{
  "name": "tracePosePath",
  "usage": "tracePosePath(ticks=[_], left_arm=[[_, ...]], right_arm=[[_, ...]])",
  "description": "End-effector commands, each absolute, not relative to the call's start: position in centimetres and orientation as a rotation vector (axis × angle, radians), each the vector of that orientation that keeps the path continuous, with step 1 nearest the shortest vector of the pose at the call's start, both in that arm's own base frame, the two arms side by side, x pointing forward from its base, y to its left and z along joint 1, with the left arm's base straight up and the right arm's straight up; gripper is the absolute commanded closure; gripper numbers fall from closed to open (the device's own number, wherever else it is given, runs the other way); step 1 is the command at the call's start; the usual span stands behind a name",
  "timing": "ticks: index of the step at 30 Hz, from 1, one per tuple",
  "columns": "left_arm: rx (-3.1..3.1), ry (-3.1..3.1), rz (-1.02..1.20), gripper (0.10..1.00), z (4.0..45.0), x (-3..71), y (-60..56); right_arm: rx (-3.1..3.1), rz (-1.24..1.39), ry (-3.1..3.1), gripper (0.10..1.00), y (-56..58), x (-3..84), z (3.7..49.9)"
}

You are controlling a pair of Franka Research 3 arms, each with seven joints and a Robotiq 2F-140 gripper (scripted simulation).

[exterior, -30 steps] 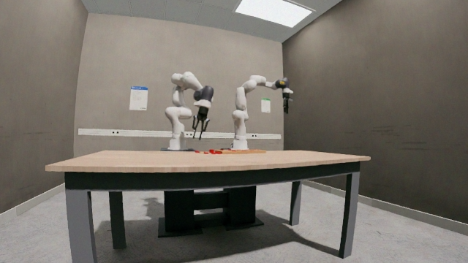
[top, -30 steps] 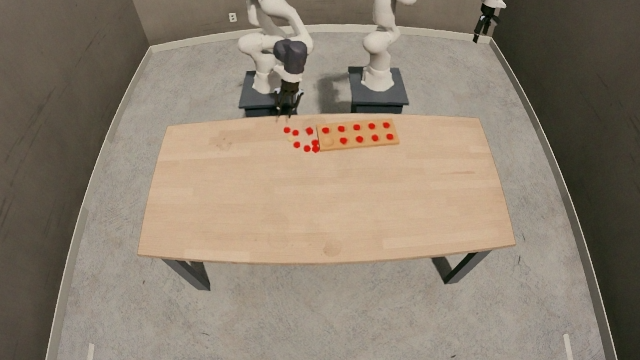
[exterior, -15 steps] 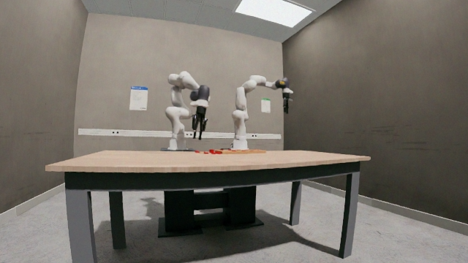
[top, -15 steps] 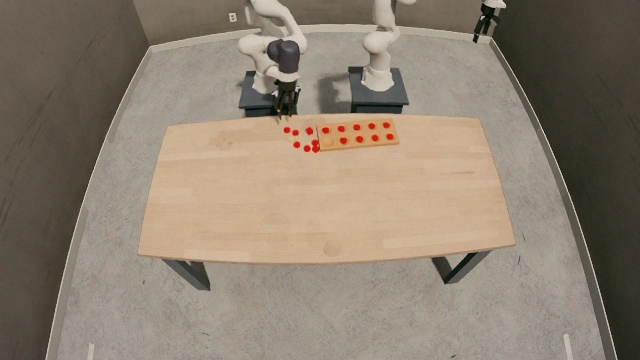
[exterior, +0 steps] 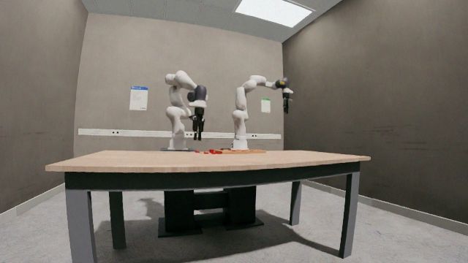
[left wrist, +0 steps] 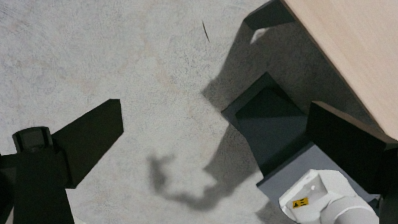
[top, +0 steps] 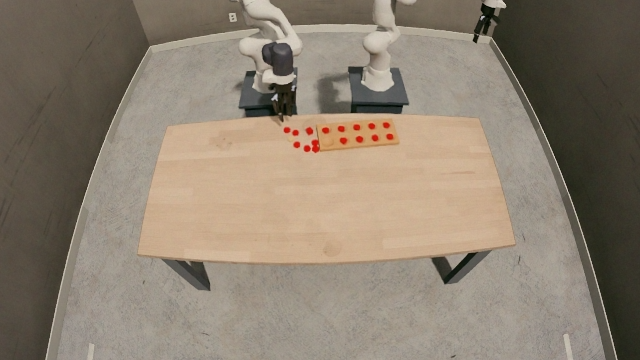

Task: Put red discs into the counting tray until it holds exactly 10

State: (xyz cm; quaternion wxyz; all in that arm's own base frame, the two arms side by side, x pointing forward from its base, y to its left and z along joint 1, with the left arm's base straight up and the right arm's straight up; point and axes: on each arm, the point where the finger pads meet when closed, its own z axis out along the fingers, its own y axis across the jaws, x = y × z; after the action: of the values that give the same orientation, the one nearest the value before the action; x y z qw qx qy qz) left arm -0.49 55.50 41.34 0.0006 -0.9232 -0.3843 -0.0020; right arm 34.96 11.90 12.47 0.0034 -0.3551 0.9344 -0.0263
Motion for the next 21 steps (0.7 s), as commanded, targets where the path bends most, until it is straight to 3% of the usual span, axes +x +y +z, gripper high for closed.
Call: tracePosePath(ticks=[1,21], left_arm=[[-2.895,-1.219,0.0,0.098,41.3,-0.6,55.4],[-2.895,-1.219,0.0,0.098,41.3,-0.6,55.4]], right_arm=[[-1.508,-0.005,2.756,0.747,11.9,35.2,12.2],[-1.551,0.001,2.732,0.747,11.8,35.2,9.8]])
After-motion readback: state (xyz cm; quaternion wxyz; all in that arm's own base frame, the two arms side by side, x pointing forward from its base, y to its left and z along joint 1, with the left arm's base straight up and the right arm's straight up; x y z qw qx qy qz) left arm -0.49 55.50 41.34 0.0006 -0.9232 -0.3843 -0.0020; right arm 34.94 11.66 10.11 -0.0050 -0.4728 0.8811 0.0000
